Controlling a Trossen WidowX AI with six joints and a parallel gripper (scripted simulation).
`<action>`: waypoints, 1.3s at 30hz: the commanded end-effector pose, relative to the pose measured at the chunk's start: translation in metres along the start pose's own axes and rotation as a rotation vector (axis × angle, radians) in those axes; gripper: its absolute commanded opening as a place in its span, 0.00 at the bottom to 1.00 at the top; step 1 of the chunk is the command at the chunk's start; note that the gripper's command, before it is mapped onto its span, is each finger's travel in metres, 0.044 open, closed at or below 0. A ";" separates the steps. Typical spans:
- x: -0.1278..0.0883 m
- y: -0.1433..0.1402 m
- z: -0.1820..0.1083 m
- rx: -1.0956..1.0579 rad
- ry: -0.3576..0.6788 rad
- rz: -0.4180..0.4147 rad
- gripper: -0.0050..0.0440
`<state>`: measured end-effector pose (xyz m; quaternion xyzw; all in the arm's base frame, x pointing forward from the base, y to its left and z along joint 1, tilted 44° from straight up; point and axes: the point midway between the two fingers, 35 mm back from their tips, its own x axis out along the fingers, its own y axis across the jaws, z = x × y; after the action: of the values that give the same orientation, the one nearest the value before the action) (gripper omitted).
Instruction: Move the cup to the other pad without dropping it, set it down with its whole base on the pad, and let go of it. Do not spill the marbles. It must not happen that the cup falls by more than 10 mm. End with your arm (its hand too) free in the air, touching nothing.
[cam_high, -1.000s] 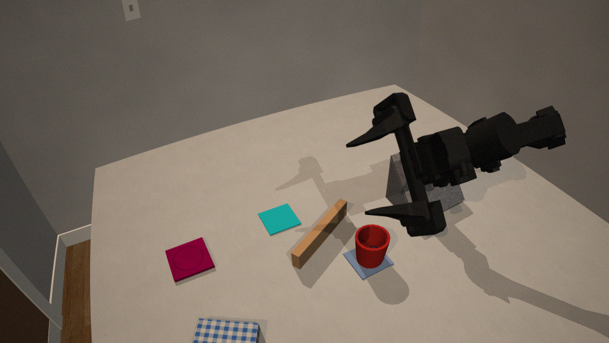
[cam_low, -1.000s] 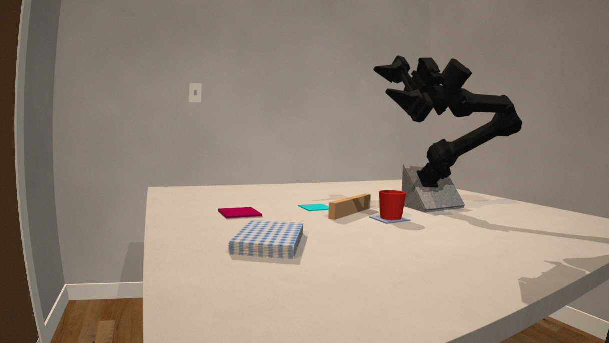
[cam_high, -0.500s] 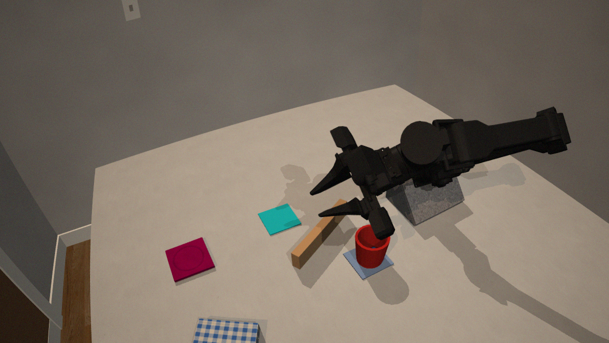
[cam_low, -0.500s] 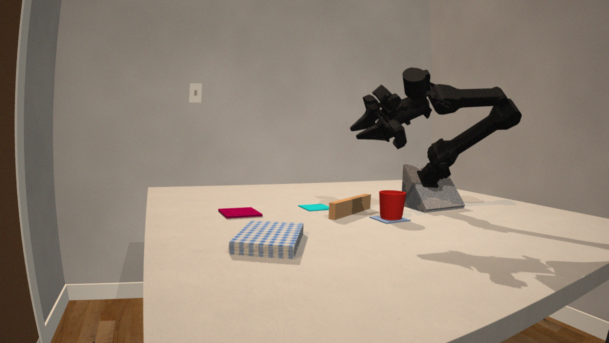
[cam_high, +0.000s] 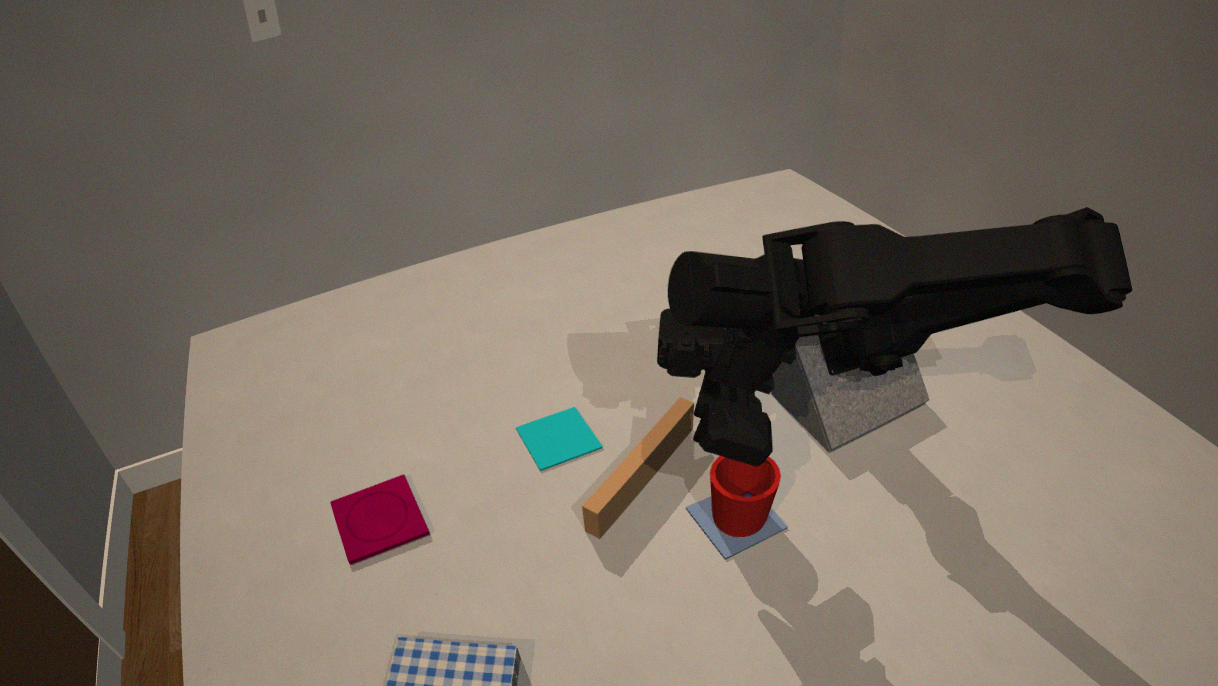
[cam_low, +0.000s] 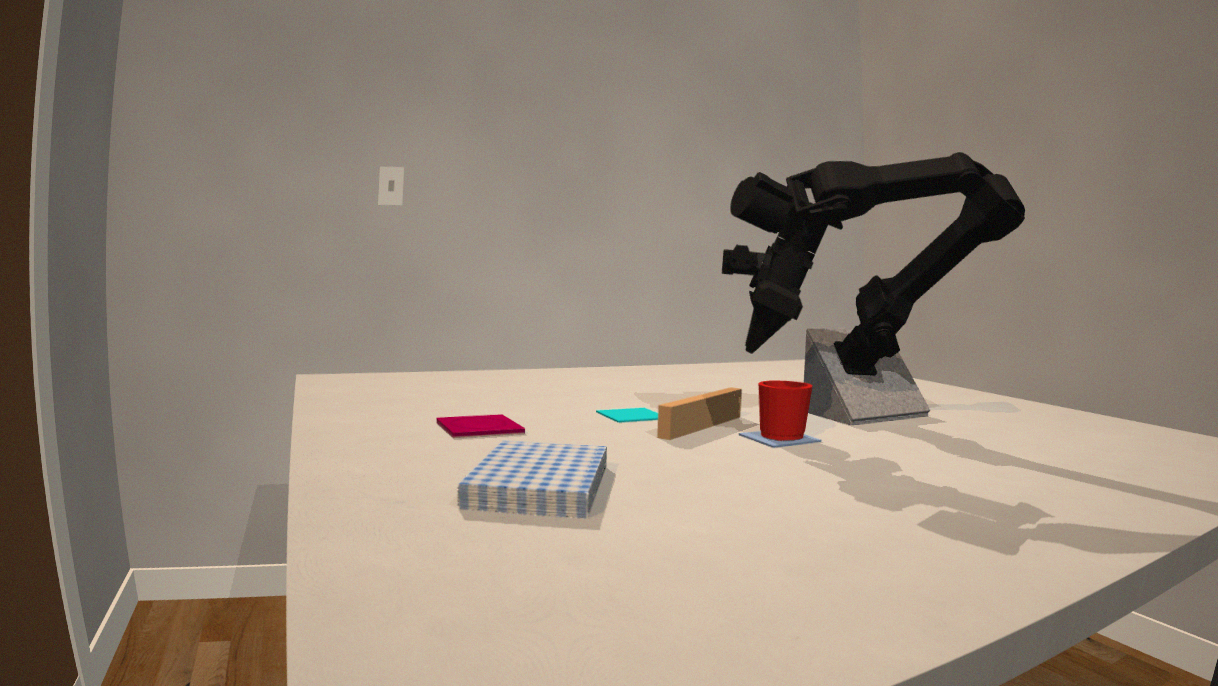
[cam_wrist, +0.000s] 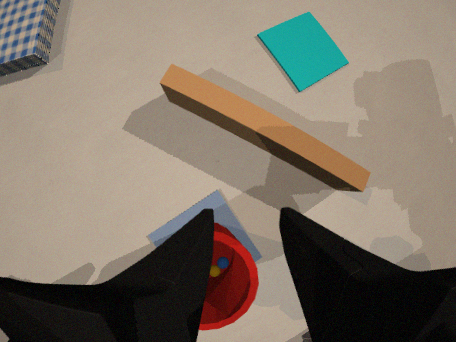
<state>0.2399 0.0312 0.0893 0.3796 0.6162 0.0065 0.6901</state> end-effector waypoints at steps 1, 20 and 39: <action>-0.002 -0.004 -0.019 0.197 0.160 0.010 0.40; -0.005 -0.006 -0.054 0.479 0.397 -0.008 0.40; 0.020 -0.003 -0.062 0.479 0.393 -0.010 0.40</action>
<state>0.1896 0.0677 0.0743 0.5175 0.7261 -0.0698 0.4474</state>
